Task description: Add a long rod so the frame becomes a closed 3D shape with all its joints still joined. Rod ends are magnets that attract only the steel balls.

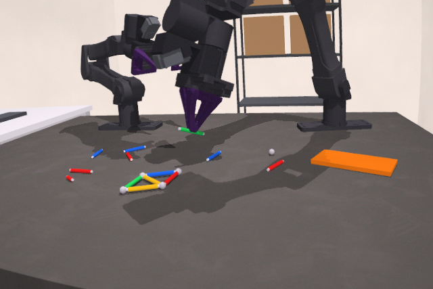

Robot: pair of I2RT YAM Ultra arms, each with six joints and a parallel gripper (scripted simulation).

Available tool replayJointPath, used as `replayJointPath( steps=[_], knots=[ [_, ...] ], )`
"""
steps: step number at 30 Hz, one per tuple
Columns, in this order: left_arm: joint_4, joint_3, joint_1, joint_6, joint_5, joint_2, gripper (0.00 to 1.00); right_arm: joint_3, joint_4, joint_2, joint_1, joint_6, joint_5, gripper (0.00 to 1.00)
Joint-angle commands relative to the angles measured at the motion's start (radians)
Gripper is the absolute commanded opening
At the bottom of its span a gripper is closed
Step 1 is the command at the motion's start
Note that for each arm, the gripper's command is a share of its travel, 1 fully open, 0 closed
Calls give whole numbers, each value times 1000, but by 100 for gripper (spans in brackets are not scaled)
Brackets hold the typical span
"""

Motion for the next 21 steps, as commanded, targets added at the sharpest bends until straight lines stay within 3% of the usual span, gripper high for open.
replayJointPath(
  steps=[1,5,10,21],
  knots=[
    [145,-119,-1,-19,8,-75,0,5,7,-19,3,-3,3,100],
    [240,-211,-1,-25,8,-123,0,5,7,-19,3,-3,3,100],
    [254,-223,-1,-26,8,-129,0,5,7,-19,3,-3,3,100],
    [526,-419,-8,-47,1,-214,0,5,7,-19,3,-3,3,100]
  ],
)
